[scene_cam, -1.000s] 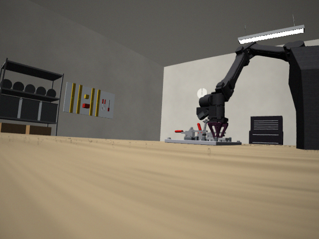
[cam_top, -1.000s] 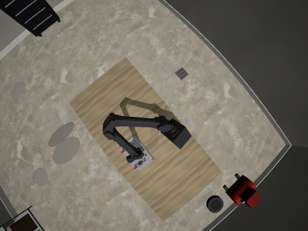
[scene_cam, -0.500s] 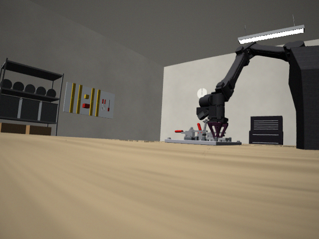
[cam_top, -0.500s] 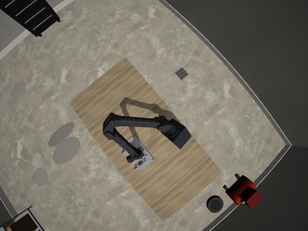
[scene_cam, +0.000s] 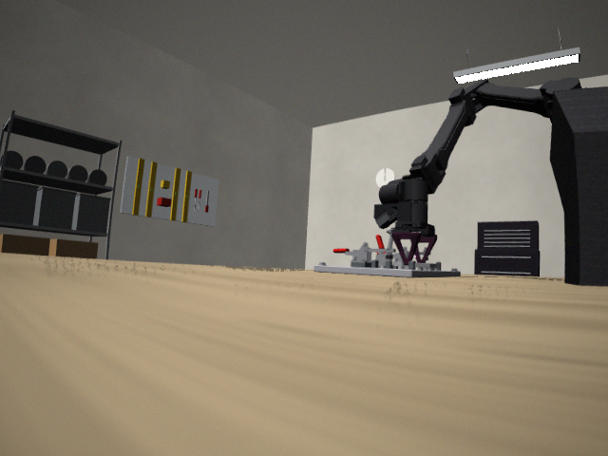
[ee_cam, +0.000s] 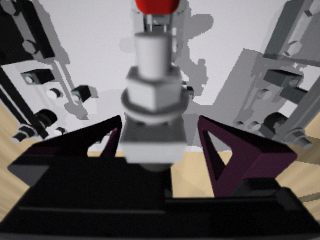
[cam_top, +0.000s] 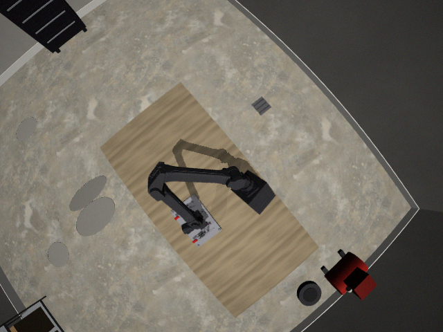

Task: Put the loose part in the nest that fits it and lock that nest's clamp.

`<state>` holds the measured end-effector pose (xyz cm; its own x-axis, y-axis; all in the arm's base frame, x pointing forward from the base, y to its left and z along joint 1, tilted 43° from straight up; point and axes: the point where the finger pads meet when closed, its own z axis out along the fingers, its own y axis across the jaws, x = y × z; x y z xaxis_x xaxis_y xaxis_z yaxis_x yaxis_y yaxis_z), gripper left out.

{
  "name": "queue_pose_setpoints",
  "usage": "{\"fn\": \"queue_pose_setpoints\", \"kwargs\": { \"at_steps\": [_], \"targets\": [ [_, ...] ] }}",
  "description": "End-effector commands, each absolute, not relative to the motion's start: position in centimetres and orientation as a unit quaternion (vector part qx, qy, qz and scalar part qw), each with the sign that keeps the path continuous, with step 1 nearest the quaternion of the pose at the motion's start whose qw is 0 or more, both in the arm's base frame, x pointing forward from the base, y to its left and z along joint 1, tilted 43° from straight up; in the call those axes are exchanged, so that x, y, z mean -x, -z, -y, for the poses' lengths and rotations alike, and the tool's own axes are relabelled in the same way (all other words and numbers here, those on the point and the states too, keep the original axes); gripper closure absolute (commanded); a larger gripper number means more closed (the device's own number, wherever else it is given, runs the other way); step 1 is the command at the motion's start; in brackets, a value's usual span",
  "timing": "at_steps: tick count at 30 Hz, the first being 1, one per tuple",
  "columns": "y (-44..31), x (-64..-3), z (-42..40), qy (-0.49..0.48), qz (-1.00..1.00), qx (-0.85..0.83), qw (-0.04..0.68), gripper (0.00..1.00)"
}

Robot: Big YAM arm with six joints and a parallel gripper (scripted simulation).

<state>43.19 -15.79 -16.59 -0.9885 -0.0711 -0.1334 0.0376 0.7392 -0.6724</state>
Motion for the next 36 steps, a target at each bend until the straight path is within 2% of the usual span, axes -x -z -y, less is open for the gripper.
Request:
{"fn": "queue_pose_setpoints", "kwargs": {
  "at_steps": [1,30,36],
  "targets": [
    [15.5,-43.6,16.8,0.362,-0.929,-0.009,0.081,0.08],
    [15.4,-43.3,16.7,0.362,-0.929,-0.01,0.079,0.08],
    [14.5,-43.4,14.1,0.361,-0.929,0.008,0.084,0.08]
  ]
}}
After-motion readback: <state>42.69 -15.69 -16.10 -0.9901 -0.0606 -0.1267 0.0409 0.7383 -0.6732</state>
